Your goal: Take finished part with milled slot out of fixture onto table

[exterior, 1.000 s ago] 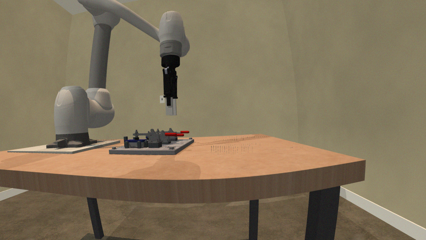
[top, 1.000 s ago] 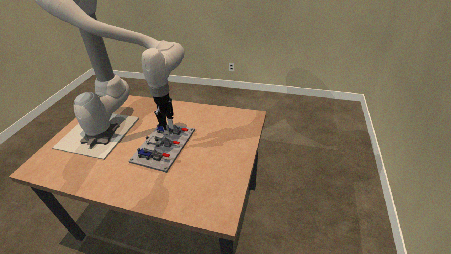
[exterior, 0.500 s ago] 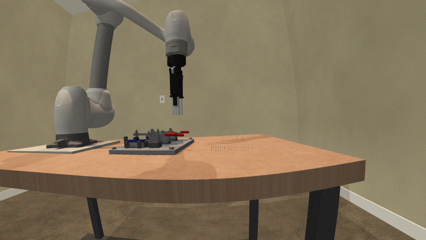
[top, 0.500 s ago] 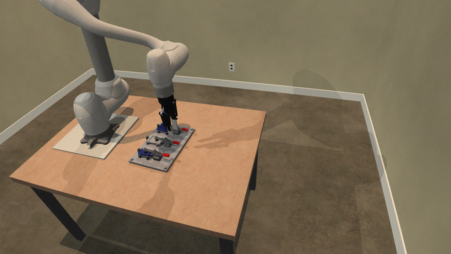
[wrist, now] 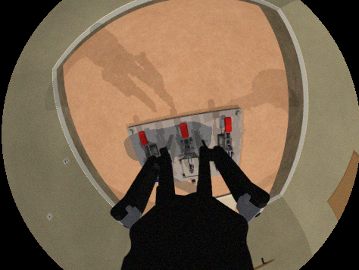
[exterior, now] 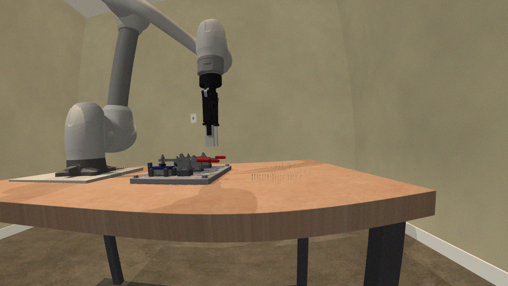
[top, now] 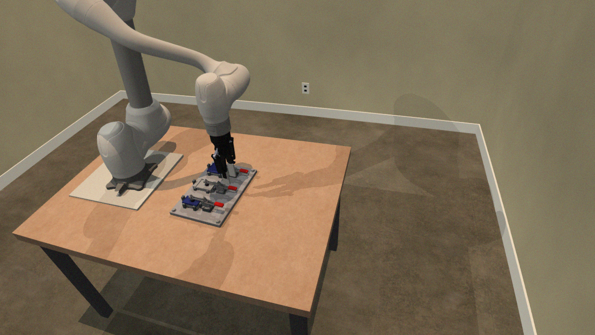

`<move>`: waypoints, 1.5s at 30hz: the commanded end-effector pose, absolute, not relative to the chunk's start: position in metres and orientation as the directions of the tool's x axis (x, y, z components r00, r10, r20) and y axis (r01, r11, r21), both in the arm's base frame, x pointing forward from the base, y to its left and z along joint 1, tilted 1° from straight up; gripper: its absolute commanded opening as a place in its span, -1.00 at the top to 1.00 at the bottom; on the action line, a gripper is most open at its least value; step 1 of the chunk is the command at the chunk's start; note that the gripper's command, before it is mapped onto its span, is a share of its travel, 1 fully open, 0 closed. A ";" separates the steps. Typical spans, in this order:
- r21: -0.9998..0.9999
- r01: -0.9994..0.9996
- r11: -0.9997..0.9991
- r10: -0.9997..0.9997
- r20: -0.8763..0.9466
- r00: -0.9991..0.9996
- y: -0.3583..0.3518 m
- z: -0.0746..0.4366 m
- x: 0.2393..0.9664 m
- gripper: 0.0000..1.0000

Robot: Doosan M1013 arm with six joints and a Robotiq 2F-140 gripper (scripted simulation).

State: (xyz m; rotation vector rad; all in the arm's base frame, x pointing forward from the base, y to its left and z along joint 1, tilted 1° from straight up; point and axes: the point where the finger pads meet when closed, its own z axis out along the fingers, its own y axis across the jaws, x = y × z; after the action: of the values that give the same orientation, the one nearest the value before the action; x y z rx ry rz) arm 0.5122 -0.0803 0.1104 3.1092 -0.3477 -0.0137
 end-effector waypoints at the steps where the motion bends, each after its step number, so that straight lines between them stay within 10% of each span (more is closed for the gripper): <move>1: 0.014 -0.221 -0.975 -0.221 -0.007 0.975 -0.080 0.108 0.512 0.44; 45: 0.014 -0.221 -0.975 -0.221 -0.007 0.975 -0.081 0.077 0.512 0.44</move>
State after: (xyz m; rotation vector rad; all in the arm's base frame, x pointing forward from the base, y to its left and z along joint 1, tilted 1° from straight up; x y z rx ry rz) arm 0.5121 -0.0807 0.0767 3.1092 -0.3478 -0.0135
